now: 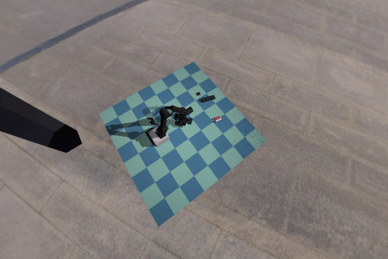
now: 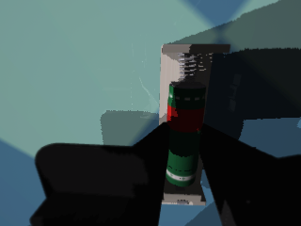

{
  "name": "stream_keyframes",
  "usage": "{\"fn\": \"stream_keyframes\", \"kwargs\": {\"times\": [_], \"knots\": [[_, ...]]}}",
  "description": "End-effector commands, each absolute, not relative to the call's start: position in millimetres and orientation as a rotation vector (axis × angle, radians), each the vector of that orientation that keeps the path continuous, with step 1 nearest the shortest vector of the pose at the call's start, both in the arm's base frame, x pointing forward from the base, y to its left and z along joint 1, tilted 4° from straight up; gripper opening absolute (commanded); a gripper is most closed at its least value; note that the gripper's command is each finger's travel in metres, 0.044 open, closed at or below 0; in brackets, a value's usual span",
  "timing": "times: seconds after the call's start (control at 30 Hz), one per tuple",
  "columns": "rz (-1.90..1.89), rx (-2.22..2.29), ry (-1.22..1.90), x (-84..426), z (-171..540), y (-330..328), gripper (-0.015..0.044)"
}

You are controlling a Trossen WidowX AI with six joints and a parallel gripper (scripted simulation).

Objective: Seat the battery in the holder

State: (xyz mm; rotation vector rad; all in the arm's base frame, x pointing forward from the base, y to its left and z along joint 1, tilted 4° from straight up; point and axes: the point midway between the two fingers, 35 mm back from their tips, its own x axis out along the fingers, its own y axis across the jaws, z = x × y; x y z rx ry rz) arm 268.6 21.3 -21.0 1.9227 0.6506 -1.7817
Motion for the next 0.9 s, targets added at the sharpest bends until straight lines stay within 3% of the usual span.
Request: {"fn": "stream_keyframes", "kwargs": {"times": [0.0, 0.77, 0.87], "knots": [[-1.797, 1.915, 0.643, 271.6, -22.2, 23.6, 0.0070], [-1.793, 1.917, 0.641, 273.8, -21.9, 25.1, 0.0070], [-1.793, 1.917, 0.641, 273.8, -21.9, 25.1, 0.0149]]}}
